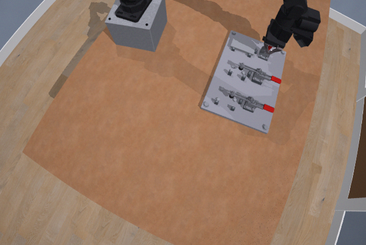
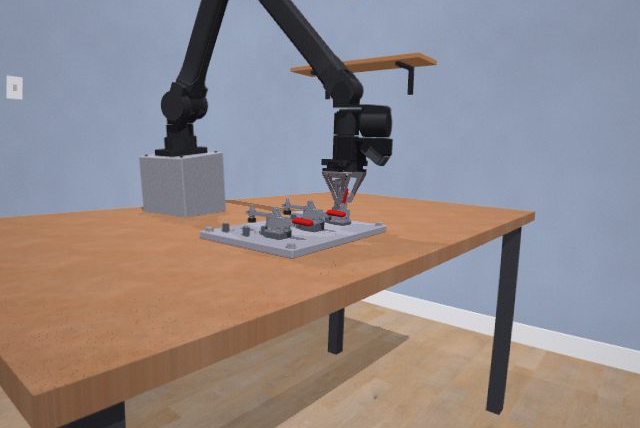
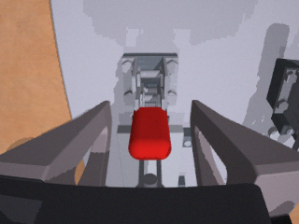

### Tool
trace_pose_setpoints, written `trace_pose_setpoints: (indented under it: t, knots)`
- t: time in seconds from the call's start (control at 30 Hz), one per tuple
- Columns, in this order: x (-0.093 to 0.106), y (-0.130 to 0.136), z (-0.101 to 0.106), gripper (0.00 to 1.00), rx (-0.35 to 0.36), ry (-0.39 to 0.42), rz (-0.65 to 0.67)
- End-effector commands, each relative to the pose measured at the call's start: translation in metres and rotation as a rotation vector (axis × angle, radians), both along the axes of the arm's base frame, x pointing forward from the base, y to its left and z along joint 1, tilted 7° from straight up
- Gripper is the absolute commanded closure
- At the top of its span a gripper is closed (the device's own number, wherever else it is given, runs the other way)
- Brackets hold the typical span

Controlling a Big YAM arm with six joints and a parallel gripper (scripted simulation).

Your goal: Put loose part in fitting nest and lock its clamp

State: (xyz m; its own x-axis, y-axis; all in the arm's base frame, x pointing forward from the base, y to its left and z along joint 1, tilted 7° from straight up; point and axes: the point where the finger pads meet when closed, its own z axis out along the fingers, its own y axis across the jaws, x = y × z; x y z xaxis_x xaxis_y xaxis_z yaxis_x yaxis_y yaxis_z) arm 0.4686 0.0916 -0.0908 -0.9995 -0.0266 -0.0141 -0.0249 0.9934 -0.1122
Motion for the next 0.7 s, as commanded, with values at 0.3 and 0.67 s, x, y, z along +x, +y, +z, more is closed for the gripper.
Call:
trace_pose_setpoints:
  t: [0.3, 0.67]
  knots:
    - [0.0081, -0.0030, 0.0067, 0.55, 0.003, -0.021, -0.002]
    - [0.0081, -0.0030, 0.0067, 0.55, 0.003, -0.021, -0.002]
